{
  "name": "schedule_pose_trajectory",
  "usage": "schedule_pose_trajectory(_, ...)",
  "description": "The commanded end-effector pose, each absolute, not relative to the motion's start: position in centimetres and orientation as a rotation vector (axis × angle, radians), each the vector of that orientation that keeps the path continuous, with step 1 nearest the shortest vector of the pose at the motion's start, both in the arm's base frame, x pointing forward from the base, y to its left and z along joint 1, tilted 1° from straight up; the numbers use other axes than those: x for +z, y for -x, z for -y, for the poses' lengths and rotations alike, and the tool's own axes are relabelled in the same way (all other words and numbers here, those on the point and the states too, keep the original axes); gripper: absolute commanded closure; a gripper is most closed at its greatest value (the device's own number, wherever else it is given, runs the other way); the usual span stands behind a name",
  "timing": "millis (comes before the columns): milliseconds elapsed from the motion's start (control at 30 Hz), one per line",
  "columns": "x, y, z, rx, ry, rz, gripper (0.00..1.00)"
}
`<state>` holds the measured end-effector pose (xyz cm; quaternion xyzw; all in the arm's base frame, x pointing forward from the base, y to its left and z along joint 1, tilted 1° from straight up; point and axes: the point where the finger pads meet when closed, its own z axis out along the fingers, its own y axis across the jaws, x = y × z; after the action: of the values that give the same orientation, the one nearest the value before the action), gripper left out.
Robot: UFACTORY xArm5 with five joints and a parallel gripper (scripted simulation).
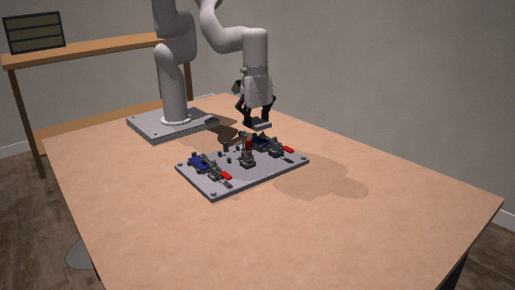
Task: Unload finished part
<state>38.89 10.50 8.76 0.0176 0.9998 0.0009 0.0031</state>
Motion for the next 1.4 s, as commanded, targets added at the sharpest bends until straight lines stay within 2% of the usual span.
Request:
schedule_pose_trajectory(0,8.9,-39.2,-12.7,0.005,-0.056,-3.132,1.0)
schedule_pose_trajectory(800,8.9,-39.5,-22.0,0.008,-0.056,-3.133,1.0)
schedule_pose_trajectory(1367,8.9,-39.6,-23.9,0.008,-0.056,-3.133,1.0)
